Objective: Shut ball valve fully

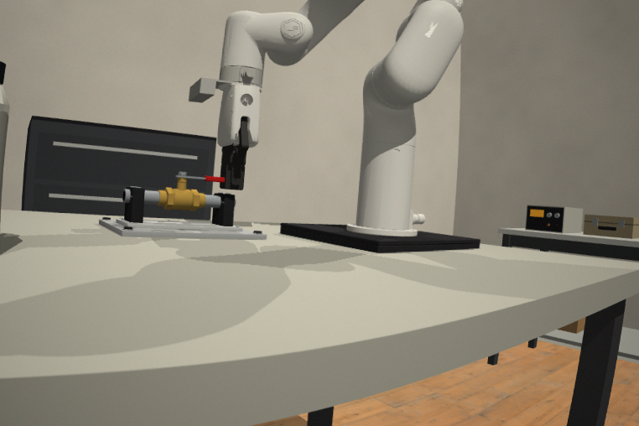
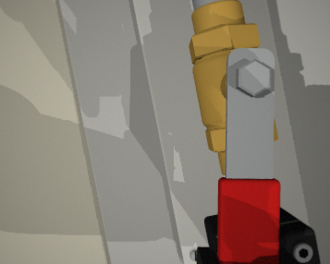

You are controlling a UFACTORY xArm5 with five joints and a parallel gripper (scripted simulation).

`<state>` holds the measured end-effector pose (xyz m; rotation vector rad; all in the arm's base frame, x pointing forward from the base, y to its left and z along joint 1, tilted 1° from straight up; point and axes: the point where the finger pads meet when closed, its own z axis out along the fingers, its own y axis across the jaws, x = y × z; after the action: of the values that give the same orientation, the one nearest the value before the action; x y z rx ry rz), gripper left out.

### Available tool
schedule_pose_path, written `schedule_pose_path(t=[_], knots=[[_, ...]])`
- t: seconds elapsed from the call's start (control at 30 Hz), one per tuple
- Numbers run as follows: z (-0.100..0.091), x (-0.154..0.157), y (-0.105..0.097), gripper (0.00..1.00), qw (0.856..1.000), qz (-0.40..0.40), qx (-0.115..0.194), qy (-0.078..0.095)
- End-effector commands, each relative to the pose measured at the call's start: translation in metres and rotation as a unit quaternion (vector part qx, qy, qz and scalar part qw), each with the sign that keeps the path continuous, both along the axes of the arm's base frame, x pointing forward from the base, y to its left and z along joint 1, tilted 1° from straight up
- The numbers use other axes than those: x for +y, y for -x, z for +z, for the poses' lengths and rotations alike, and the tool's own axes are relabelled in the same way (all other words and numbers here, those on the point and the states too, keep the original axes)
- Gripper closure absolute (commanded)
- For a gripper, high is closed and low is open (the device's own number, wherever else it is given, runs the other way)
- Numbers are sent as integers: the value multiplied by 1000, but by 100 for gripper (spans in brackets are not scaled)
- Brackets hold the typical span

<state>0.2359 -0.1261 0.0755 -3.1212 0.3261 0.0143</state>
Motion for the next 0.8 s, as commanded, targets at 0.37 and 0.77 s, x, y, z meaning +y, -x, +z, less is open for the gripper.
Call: schedule_pose_path(t=[0.37,0.77], knots=[[1,7,-3,100,999,-47,-1,1],[1,12,-4,100,997,-78,-1,1]])
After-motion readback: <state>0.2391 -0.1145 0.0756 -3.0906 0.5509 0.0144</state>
